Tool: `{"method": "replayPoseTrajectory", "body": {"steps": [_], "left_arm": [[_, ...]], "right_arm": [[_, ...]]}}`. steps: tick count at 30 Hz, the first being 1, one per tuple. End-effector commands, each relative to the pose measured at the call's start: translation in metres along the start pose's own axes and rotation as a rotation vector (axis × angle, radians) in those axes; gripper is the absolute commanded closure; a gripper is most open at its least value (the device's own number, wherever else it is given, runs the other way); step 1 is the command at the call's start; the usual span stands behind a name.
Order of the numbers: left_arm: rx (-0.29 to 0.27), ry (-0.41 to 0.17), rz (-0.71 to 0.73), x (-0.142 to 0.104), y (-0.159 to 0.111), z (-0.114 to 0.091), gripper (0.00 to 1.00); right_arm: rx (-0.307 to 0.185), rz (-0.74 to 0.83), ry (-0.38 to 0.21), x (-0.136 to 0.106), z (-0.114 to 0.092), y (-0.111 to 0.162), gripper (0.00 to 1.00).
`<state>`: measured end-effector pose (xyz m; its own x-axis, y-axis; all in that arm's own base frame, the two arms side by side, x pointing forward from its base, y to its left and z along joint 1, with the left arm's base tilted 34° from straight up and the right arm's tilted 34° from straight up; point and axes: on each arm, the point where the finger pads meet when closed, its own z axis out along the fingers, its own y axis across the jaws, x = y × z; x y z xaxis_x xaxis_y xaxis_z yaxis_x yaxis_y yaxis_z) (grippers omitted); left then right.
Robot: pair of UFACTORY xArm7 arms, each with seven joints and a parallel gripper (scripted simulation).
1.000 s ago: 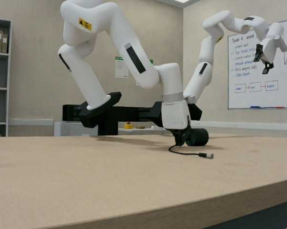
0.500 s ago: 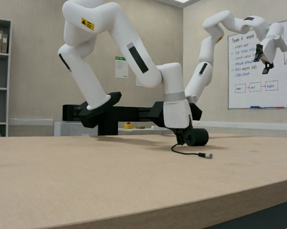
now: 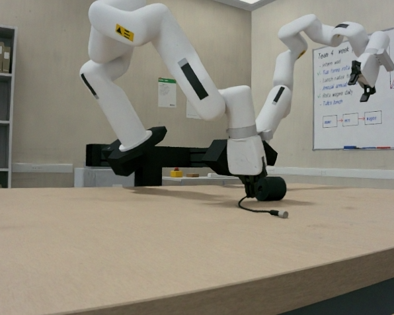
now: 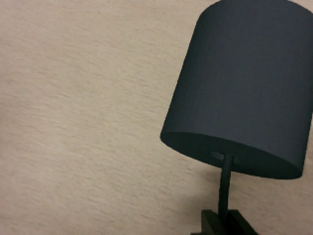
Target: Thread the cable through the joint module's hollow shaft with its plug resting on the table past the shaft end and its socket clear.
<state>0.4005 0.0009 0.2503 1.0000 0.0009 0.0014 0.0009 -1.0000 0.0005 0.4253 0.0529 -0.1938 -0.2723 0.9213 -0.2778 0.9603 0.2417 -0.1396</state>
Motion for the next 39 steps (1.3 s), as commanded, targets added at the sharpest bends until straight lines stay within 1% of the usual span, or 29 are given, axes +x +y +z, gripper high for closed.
{"method": "replayPoseTrajectory", "body": {"steps": [1, 19, 20, 36, 39], "left_arm": [[0.001, 0.004, 0.003, 0.001, 0.001, -0.002, 0.0], [0.001, 0.004, 0.003, 0.001, 0.001, -0.002, 0.0], [0.001, 0.004, 0.003, 0.001, 0.001, -0.002, 0.0], [0.001, 0.004, 0.003, 0.001, 0.001, -0.002, 0.0], [0.001, 0.004, 0.003, 0.001, 0.001, -0.002, 0.0]], "right_arm": [[-0.005, -0.002, 0.002, 0.006, -0.002, 0.002, 1.0], [-0.005, -0.002, 0.002, 0.02, -0.002, 0.003, 1.0], [-0.005, -0.002, 0.002, 0.02, -0.002, 0.003, 0.65], [-0.005, -0.002, 0.002, 0.019, -0.002, 0.003, 0.65], [-0.001, -0.017, 0.002, 0.013, -0.002, 0.003, 0.65]]}}
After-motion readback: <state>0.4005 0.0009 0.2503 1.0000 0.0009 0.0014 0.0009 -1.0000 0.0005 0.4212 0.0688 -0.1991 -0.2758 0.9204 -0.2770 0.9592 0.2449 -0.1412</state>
